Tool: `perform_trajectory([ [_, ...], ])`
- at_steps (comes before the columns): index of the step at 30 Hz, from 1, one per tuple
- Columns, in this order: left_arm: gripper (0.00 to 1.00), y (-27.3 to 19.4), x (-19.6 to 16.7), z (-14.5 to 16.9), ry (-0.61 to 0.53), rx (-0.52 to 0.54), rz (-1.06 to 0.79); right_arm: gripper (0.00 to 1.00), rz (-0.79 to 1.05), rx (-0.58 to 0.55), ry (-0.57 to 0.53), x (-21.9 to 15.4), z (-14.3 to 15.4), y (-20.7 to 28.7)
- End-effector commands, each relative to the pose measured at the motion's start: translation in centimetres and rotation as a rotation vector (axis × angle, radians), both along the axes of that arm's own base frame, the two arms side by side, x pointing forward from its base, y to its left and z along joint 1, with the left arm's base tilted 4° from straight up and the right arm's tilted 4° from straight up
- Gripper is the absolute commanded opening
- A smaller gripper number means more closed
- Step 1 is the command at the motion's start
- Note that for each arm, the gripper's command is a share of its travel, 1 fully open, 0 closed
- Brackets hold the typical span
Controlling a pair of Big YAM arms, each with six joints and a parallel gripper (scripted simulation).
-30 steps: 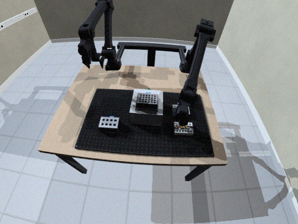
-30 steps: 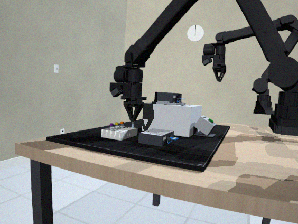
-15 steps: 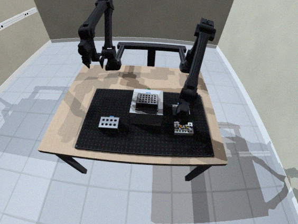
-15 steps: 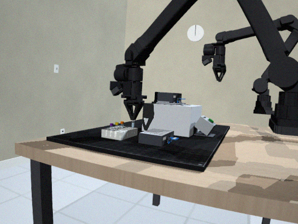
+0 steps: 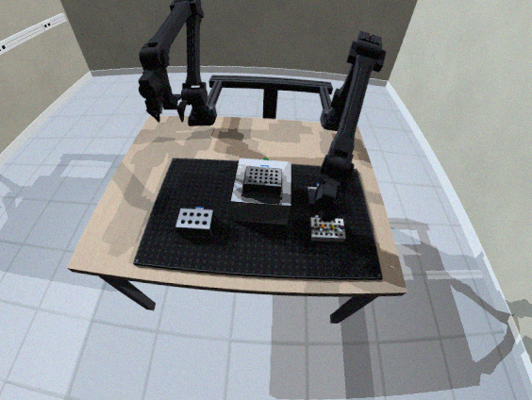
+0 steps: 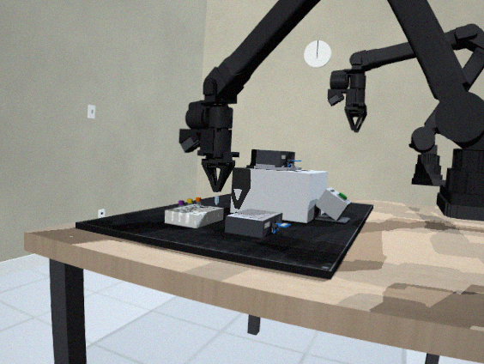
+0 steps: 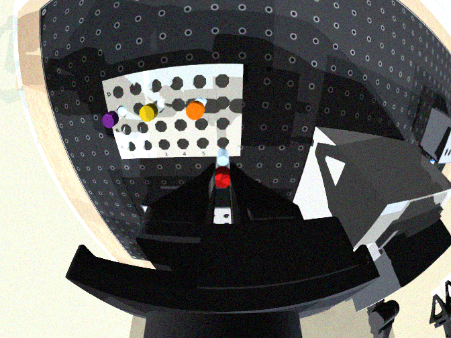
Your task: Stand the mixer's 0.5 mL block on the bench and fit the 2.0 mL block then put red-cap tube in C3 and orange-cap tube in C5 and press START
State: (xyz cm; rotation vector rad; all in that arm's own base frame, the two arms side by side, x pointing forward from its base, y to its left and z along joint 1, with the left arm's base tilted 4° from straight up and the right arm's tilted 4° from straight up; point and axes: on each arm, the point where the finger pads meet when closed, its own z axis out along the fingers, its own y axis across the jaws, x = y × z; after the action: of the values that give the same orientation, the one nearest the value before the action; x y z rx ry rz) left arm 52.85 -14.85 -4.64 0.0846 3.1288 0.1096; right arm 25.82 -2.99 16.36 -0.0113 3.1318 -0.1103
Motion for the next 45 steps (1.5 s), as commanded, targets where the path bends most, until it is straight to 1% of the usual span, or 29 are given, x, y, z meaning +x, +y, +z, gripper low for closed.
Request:
perform_trajectory([
  [1,0.09,-1.1,1.8,1.6,-0.044,-0.012,0.001,1.00,-0.001,-0.007,-0.073,2.4,2.7,0.0],
  [7,0.09,-1.0,1.7,0.8,-0.028,-0.007,0.001,1.00,0.000,-0.006,-0.050,1.6,1.7,0.0],
  [10,0.09,-1.0,1.7,1.0,-0.027,-0.007,0.001,1.00,0.000,-0.005,-0.038,1.3,1.2,0.0],
  [15,0.09,-1.1,1.9,2.4,-0.044,-0.012,0.001,1.00,0.000,-0.004,-0.018,0.7,0.5,0.1],
  [21,0.09,-1.3,2.4,2.9,-0.067,-0.019,0.001,1.00,0.000,-0.003,-0.002,0.2,-0.2,0.1],
  [26,0.09,-1.3,2.5,3.1,-0.072,-0.021,0.001,1.00,0.000,-0.004,-0.017,0.6,0.4,0.1],
  [29,0.09,-1.3,2.3,2.4,-0.059,-0.017,0.001,1.00,0.000,-0.004,-0.029,1.0,0.9,0.0],
  [32,0.09,-1.2,2.4,5.3,-0.060,-0.017,0.001,1.00,0.000,-0.005,-0.042,1.4,1.3,0.0],
  [34,0.09,-1.2,2.4,5.3,-0.060,-0.017,0.001,1.00,0.000,-0.005,-0.042,1.4,1.3,0.0],
  [40,0.09,-0.5,2.9,9.8,-0.071,-0.020,-0.003,1.00,0.000,-0.006,-0.064,2.1,2.2,0.0],
  [43,0.09,-0.6,2.6,11.2,-0.065,-0.018,0.001,1.00,0.000,-0.007,-0.067,2.2,2.3,0.0],
  [45,0.09,-1.1,2.2,11.5,-0.050,-0.014,0.001,1.00,0.000,-0.007,-0.070,2.2,2.4,0.0],
])
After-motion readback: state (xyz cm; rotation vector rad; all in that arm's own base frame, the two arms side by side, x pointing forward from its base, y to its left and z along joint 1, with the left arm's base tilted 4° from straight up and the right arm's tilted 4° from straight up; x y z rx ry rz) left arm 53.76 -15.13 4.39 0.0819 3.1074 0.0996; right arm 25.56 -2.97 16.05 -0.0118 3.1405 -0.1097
